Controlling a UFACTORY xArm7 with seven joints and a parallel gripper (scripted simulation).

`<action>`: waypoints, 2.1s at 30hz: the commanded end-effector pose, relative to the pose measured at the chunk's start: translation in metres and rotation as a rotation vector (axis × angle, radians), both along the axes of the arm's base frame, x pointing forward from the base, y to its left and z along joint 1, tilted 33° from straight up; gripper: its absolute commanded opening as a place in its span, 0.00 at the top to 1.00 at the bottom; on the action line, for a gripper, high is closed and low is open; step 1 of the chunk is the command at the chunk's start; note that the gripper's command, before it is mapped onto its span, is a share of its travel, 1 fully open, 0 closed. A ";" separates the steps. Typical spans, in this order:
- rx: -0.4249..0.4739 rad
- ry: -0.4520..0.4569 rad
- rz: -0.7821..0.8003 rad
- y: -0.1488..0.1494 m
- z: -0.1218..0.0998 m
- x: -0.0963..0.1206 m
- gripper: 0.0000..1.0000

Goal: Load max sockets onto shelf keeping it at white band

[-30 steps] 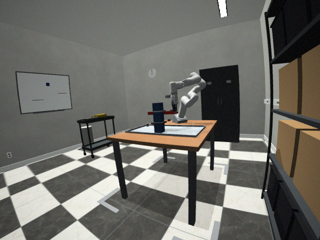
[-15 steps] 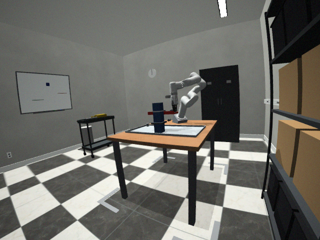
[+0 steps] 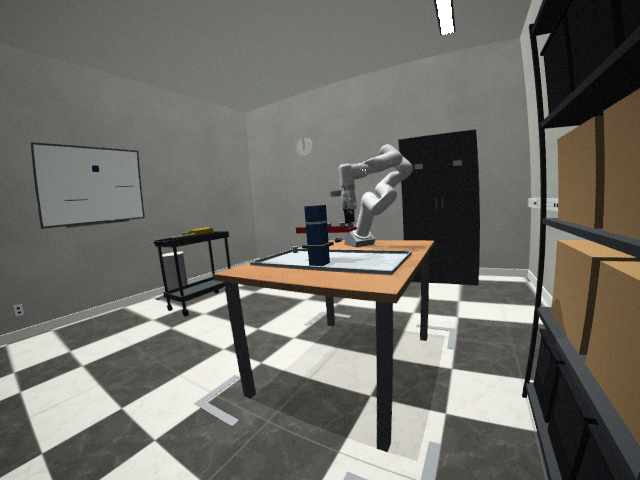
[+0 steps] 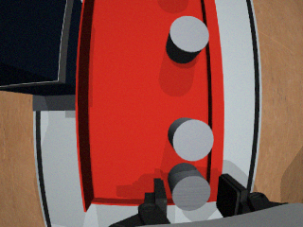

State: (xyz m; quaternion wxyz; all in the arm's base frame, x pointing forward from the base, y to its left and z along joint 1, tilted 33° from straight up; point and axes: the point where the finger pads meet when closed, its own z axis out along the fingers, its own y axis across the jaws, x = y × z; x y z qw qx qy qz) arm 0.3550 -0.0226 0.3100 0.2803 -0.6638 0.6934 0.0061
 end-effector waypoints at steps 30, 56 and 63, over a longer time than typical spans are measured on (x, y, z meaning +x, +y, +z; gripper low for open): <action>-0.001 -0.003 -0.001 -0.001 0.001 0.000 0.48; -0.001 -0.003 -0.001 -0.004 0.009 -0.003 0.48; -0.001 -0.003 -0.001 -0.009 0.020 -0.008 0.48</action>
